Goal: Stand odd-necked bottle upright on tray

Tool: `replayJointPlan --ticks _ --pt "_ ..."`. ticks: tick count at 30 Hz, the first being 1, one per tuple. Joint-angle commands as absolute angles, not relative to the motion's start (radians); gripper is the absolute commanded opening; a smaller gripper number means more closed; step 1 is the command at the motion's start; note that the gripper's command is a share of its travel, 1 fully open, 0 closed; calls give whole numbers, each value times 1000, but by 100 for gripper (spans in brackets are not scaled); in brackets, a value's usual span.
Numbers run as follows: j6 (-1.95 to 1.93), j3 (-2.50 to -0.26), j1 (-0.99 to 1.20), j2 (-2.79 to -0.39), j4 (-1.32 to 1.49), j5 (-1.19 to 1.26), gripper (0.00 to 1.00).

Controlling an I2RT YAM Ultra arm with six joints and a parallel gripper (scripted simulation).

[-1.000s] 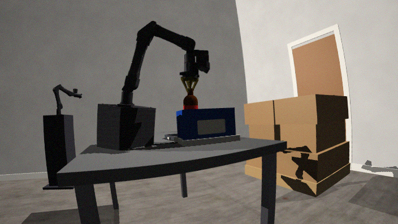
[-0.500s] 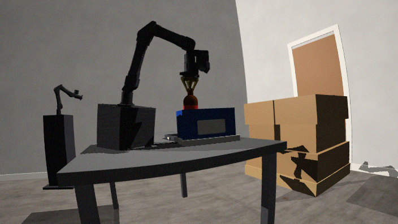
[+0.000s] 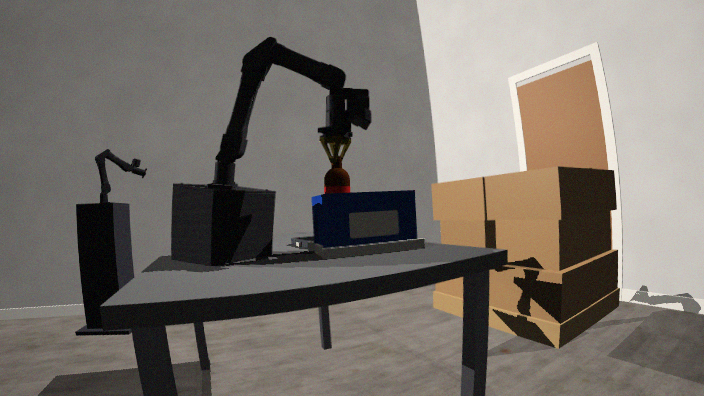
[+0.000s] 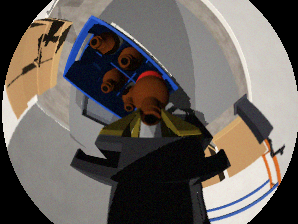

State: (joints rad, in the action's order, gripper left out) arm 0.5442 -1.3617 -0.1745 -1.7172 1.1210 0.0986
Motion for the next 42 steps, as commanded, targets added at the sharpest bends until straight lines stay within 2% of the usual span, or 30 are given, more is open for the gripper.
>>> replayJointPlan --ticks 1,42 --pt "548 -1413 -159 -1669 1140 105 0" --pt "557 -1485 -152 -1655 1225 106 0"
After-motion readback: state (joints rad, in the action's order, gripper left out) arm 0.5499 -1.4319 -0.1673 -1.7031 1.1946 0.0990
